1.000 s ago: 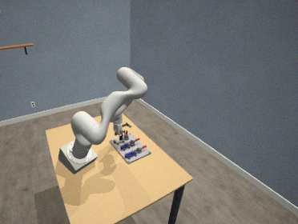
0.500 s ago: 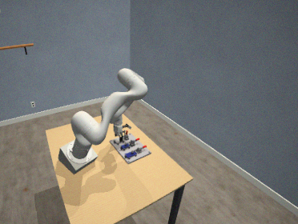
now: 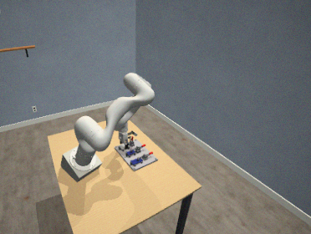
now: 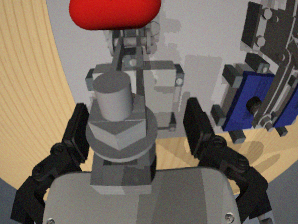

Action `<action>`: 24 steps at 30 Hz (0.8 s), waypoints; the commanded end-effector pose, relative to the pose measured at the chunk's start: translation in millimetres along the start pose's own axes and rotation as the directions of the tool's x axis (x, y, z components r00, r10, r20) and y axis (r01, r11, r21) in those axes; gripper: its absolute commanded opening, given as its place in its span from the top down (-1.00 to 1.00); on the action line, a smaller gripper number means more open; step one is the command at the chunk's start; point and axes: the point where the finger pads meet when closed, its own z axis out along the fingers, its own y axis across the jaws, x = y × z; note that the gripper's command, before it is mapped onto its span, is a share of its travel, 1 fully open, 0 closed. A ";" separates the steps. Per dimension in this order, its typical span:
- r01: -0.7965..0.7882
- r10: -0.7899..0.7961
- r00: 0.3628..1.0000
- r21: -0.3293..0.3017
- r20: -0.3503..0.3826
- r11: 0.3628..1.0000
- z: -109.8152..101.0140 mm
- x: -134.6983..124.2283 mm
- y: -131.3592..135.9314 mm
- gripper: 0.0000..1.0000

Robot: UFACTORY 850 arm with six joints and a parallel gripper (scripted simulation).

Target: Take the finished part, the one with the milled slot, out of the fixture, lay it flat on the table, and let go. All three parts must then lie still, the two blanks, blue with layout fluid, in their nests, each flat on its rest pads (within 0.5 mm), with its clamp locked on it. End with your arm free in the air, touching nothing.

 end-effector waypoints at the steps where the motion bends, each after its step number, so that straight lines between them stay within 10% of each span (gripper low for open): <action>1: 0.000 0.000 1.000 0.001 -0.001 1.000 2.5 0.7 -0.3 -1.00; 18: 0.000 0.000 1.000 0.001 -0.001 1.000 2.9 0.6 -0.3 -1.00; 19: 0.000 0.000 1.000 0.001 -0.001 1.000 2.9 0.6 -0.3 1.00; 24: 0.000 0.000 1.000 0.001 -0.001 1.000 2.9 0.6 -0.3 1.00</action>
